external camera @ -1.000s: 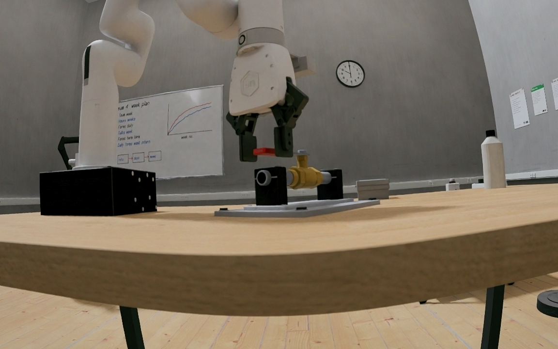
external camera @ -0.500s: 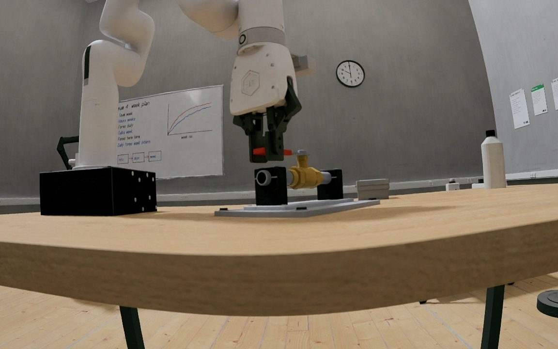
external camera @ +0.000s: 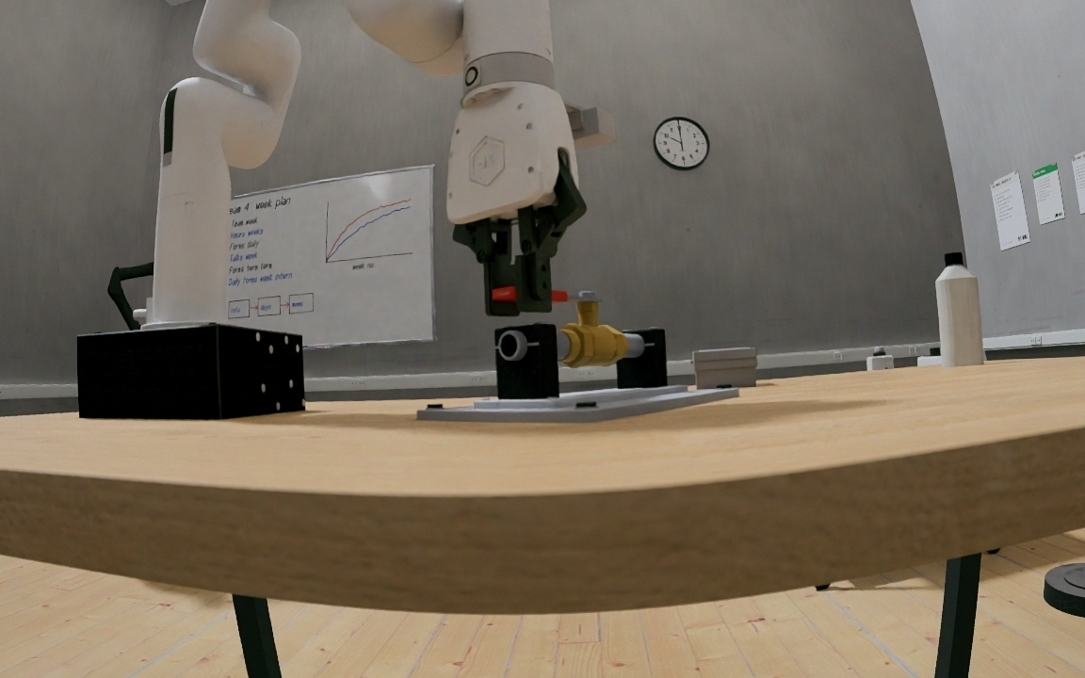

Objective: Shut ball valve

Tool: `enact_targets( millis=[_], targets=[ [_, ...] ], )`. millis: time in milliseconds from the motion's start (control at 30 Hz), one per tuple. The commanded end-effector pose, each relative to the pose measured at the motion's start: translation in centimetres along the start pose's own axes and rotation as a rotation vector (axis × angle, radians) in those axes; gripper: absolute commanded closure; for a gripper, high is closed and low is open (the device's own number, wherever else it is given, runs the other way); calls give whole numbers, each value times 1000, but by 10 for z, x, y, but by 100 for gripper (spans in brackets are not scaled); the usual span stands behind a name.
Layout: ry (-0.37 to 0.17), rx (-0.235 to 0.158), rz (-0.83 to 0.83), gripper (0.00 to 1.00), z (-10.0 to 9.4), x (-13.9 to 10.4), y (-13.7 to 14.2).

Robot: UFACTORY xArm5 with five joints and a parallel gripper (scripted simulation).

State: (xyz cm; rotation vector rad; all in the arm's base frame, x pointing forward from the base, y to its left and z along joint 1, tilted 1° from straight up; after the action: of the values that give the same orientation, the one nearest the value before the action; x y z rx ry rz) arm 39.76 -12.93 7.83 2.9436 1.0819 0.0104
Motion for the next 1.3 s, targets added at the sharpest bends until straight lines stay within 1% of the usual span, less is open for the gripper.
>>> enact_targets(
  millis=[0,700,1267],
  targets=[
    [0,1,-1,100,0,0,0],
    [0,1,0,100,0,0,0],
    [0,1,103,100,0,-2,-9]
  ],
)
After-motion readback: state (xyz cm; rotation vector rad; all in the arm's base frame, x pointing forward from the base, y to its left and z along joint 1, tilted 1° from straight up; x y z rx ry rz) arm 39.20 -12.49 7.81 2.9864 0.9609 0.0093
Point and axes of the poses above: the point where the finger pads meet when closed, its own z axis out along the fingers, its own y axis across the jaws, x = y × z, the point moved 7 cm from there along -z, back along the fingers, and after that the axes turned 14 degrees about z, right-handed, at the moved point
